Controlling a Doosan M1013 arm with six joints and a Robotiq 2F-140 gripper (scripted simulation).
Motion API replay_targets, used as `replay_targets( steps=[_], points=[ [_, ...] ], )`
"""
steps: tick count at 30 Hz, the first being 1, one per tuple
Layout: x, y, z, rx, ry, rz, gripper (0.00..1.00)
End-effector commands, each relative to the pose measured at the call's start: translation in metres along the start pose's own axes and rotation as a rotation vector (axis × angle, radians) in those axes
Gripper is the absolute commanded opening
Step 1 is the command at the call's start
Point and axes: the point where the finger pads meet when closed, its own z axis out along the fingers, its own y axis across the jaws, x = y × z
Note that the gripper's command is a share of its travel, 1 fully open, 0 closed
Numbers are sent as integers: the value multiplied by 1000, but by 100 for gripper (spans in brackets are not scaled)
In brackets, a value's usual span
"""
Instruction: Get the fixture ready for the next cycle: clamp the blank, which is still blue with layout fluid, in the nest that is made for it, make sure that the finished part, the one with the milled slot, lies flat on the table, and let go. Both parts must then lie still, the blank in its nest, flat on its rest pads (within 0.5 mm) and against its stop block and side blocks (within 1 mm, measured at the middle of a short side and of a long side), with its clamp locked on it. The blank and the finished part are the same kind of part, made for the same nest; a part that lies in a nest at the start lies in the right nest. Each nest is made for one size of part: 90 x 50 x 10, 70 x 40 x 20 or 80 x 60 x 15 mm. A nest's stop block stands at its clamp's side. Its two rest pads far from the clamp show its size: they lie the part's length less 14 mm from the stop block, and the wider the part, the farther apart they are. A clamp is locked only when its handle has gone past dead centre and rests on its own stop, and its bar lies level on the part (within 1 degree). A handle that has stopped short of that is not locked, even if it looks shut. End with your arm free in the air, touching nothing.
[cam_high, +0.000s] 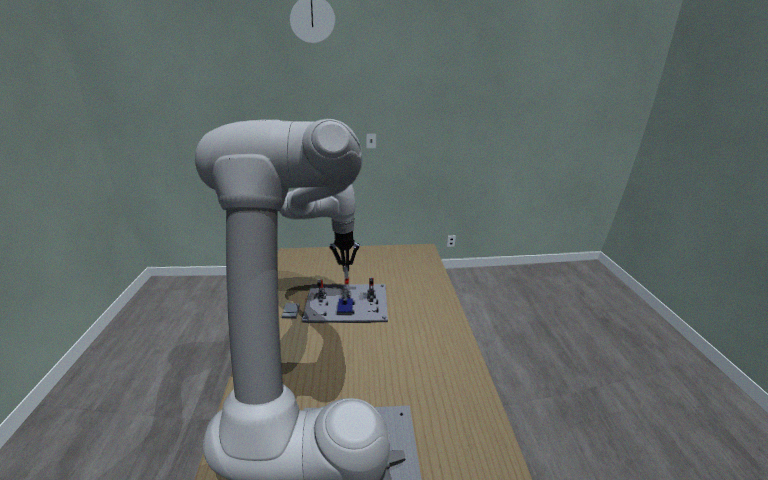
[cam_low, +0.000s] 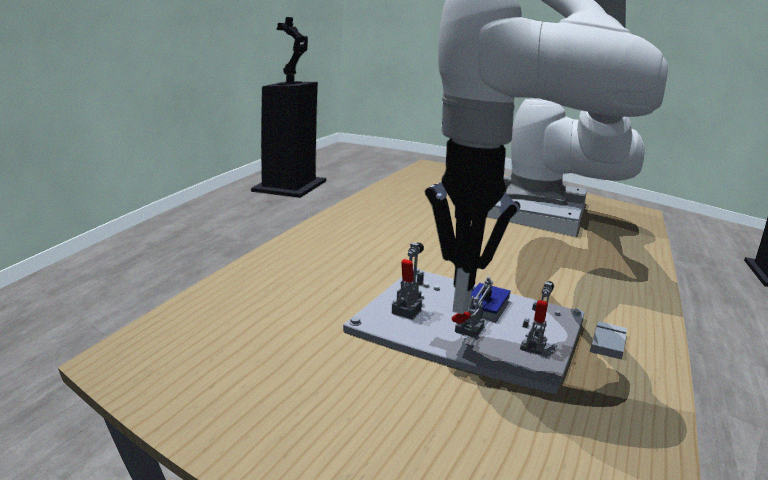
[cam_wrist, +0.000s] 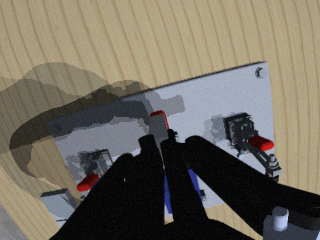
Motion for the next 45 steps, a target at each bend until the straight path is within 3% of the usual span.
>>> replay_targets(
  steps=[1,25,45],
  points=[
    [0,0,-2,0,0,0,0],
    [0,0,-10,0,0,0,0],
    [0,0,-2,0,0,0,0]
  ],
)
